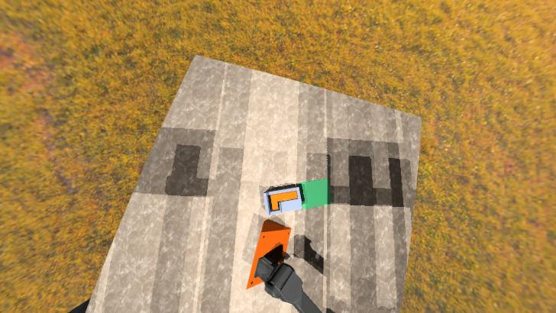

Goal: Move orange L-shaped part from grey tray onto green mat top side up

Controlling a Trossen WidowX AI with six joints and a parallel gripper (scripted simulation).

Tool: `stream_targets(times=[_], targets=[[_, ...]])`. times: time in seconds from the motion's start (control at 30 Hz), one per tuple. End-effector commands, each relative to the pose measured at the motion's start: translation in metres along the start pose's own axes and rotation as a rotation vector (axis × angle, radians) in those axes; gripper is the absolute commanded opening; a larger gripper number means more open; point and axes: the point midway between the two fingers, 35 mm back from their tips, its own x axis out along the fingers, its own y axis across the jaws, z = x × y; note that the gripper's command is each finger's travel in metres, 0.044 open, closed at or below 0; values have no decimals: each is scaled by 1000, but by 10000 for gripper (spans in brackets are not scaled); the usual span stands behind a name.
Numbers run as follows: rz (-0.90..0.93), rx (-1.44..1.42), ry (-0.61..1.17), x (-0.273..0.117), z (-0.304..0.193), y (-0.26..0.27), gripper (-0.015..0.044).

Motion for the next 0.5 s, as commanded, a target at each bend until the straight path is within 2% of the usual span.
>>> stream_targets(times=[0.0,0.13,0.23,0.37,0.47], targets=[[99,166,31,-1,9,43,180],[307,505,73,-10,40,126,180],[415,668,105,-19,61,168,180],[595,879,168,-41,99,226,180],[750,1102,277,-65,134,269,180]])
